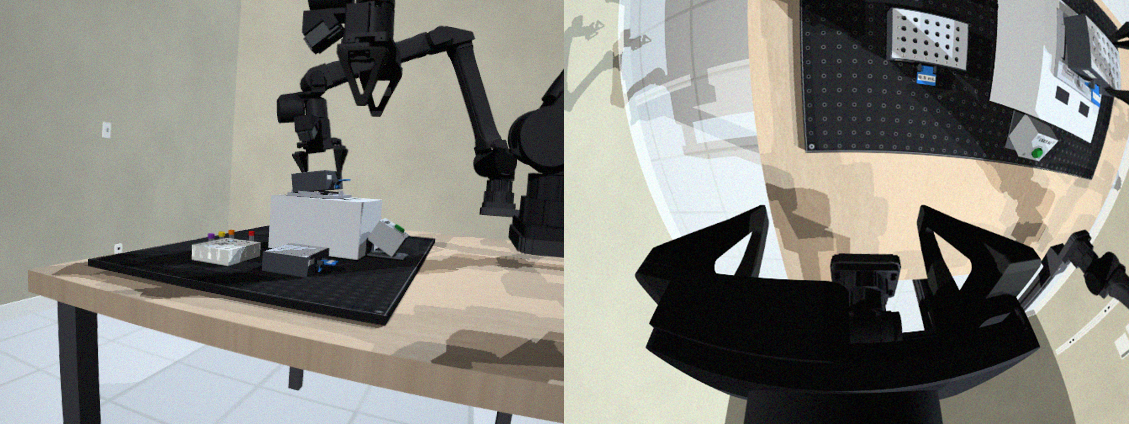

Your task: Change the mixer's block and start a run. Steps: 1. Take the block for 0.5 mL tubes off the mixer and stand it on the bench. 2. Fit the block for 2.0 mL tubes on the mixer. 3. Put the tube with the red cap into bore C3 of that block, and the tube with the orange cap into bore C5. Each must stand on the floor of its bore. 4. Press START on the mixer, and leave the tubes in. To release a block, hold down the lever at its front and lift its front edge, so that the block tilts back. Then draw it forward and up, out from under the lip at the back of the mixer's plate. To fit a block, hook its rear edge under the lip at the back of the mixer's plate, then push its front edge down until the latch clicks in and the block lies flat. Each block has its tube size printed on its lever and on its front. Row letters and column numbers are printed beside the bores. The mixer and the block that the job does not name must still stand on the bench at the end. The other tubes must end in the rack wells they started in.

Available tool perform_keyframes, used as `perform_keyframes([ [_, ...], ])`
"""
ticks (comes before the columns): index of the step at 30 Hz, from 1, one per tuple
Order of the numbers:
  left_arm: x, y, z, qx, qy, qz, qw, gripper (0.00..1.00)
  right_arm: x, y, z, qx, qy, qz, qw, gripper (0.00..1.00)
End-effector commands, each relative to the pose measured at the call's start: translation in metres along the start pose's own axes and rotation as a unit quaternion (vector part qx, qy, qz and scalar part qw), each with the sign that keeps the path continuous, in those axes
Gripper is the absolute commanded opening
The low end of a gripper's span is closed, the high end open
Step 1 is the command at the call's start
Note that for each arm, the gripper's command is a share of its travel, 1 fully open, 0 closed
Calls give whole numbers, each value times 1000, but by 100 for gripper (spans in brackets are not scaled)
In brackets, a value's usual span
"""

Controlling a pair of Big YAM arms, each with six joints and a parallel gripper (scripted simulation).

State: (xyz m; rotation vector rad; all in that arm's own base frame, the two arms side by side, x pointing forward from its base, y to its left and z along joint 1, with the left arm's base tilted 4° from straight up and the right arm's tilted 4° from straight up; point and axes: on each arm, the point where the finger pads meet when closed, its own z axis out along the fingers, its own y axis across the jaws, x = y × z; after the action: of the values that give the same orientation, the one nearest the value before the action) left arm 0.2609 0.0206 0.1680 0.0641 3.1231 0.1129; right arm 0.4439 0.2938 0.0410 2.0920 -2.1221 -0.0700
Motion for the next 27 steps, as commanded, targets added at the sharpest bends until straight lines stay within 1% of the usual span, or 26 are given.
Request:
perform_keyframes([
  [1, -13, -1, -15, 1, -17, 3, 1000, 100, -5, -40, -36, 59, -26, 31, 997, 0],
  [27, -12, -1, -14, 1, -16, 3, 1000, 100, -8, -37, -38, 66, -22, 32, 997, 0],
])
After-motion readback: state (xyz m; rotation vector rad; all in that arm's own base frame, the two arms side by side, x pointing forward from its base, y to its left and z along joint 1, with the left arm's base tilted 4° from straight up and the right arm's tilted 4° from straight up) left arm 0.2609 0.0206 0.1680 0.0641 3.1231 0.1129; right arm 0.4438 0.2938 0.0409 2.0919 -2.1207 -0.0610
